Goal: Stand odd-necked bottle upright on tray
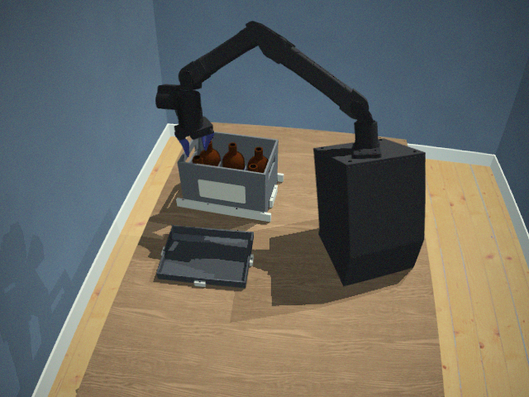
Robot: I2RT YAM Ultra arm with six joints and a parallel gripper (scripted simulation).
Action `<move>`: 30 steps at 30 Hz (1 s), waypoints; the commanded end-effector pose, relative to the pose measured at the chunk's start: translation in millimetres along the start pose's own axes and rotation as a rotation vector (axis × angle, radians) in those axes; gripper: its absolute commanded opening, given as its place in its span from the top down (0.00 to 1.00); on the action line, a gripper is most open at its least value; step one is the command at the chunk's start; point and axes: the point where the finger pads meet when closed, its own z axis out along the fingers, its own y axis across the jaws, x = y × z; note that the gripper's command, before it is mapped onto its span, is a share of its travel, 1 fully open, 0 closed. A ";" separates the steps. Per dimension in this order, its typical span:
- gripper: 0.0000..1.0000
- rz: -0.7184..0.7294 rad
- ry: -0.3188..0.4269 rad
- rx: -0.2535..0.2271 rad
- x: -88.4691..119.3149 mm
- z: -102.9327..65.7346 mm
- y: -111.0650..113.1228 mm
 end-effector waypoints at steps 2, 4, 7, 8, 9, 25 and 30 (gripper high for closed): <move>0.39 -0.006 -0.019 -0.017 -6.1 -11.5 6.5; 0.39 -0.006 -0.019 -0.017 -6.1 -11.5 6.5; 0.39 -0.006 -0.019 -0.017 -6.1 -11.5 6.5; 0.39 -0.006 -0.019 -0.017 -6.1 -11.5 6.5; 0.39 -0.006 -0.019 -0.017 -6.1 -11.5 6.5; 0.39 -0.005 -0.022 -0.019 -6.7 -12.5 6.9; 0.39 -0.002 -0.030 -0.028 -5.9 -16.2 7.1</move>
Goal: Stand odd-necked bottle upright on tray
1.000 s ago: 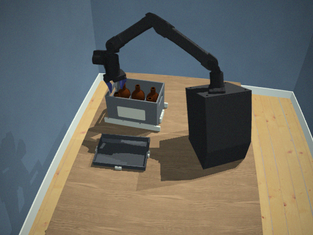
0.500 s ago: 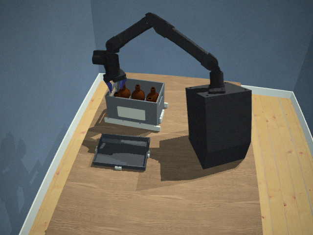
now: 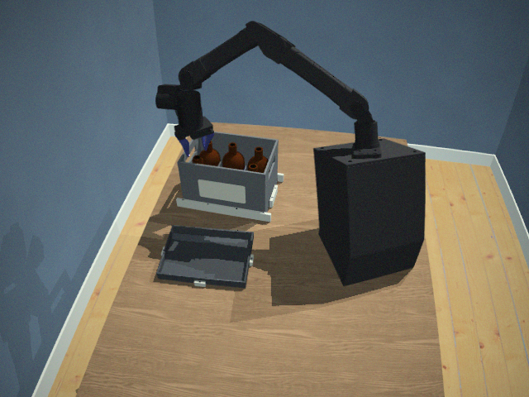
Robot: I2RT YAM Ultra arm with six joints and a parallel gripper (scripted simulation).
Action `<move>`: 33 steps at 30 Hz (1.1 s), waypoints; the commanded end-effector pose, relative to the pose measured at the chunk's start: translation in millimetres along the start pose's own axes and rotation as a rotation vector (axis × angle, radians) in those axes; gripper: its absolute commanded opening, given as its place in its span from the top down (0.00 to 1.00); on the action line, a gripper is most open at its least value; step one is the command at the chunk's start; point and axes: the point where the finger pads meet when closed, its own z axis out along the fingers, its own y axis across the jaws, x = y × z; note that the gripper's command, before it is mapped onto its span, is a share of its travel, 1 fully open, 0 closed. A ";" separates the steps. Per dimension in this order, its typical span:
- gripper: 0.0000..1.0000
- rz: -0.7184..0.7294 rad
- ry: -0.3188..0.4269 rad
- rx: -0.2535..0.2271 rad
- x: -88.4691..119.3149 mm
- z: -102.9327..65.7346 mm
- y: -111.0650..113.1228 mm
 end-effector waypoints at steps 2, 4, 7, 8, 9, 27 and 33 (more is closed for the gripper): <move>0.39 -0.007 -0.022 -0.020 -0.6 -12.7 5.1; 0.39 -0.002 -0.029 -0.027 -3.2 -15.1 6.9; 0.39 0.002 -0.037 -0.035 -6.4 -17.6 8.9; 0.39 0.002 -0.037 -0.035 -6.4 -17.6 8.9; 0.39 0.002 -0.037 -0.035 -6.4 -17.6 8.9; 0.39 0.002 -0.036 -0.034 -6.2 -17.5 8.7; 0.39 0.002 -0.036 -0.034 -6.2 -17.5 8.7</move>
